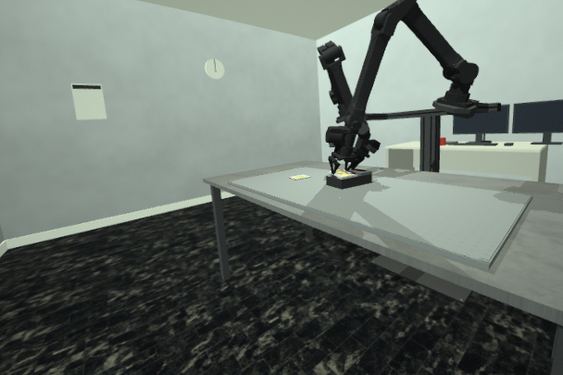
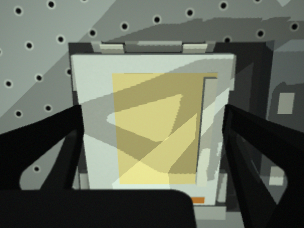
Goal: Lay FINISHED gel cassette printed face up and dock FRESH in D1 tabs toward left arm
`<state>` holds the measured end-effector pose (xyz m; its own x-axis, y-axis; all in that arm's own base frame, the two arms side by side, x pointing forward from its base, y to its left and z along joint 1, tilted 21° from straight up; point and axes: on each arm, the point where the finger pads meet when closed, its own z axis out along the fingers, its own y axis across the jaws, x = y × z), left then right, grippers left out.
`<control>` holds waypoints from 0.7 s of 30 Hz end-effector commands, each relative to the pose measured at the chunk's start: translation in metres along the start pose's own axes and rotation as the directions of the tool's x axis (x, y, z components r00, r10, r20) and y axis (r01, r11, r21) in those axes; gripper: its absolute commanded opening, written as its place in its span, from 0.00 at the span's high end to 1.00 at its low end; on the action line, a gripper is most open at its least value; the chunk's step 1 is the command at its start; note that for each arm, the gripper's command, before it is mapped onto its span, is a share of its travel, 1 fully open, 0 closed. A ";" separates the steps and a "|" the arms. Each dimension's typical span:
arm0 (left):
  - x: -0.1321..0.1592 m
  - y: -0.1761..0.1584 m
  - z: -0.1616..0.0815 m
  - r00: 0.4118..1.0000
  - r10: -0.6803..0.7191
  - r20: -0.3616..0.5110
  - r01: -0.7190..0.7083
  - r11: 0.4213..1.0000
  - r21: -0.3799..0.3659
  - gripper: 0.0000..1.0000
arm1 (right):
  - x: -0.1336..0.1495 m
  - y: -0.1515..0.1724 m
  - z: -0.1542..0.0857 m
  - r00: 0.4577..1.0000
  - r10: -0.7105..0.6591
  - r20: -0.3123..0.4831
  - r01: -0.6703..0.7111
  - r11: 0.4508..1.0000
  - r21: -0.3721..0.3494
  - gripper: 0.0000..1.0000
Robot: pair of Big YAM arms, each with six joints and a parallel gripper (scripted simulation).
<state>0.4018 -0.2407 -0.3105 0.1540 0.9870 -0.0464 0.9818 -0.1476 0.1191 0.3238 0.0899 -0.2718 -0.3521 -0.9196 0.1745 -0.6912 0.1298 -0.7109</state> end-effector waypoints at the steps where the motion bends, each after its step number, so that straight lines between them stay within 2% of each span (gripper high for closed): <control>1: 0.007 0.004 0.004 1.000 -0.013 -0.027 0.013 1.000 0.001 1.00 | 0.030 0.048 0.018 0.996 -0.067 -0.054 0.062 0.993 -0.097 1.00; 21: 0.008 0.004 0.006 0.998 -0.012 -0.064 0.012 1.000 0.002 1.00 | 0.030 0.048 0.018 0.996 -0.067 -0.054 0.062 0.993 -0.097 1.00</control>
<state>0.4022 -0.2402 -0.3129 0.1504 0.9886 -0.0082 0.9817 -0.1484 0.1190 0.3238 0.0899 -0.2718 -0.3521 -0.9196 0.1745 -0.6912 0.1298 -0.7109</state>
